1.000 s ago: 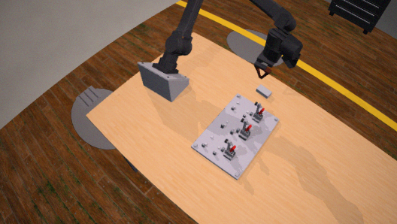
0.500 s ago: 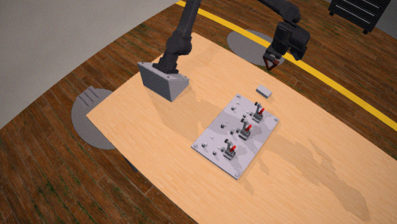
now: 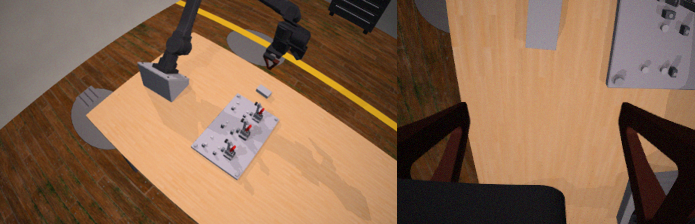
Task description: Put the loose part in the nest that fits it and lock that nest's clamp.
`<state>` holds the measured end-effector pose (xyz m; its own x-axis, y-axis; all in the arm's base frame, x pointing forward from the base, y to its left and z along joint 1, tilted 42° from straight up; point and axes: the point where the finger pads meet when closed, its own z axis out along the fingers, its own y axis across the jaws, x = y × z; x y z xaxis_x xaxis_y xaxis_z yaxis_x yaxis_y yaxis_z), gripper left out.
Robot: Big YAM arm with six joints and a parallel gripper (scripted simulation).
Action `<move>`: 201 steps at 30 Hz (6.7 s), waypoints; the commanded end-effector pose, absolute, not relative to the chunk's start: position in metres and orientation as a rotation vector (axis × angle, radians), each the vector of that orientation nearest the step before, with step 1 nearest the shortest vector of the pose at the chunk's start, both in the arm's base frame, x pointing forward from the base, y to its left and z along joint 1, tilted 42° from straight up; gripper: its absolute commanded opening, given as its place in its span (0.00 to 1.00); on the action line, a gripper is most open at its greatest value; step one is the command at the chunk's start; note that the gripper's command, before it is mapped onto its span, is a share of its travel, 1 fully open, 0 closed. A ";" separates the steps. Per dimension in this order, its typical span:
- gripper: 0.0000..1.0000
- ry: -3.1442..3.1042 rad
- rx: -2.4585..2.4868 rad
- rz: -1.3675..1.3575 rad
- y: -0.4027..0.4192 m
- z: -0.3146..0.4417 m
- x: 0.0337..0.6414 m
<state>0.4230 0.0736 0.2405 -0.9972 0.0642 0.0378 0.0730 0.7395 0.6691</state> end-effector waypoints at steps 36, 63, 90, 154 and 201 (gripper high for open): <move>0.92 -2.912 -0.242 -1.125 0.074 0.262 0.434; 0.92 -2.910 -0.235 -1.124 0.076 0.262 0.434; 0.92 -2.870 -0.248 -1.110 0.121 0.193 0.427; 0.92 -2.882 -0.267 -1.112 0.189 0.112 0.429; 0.92 -2.886 -0.265 -1.117 0.208 0.088 0.429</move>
<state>0.4256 0.2100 0.0896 -0.9862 0.1331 0.0983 0.1646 0.7282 0.6653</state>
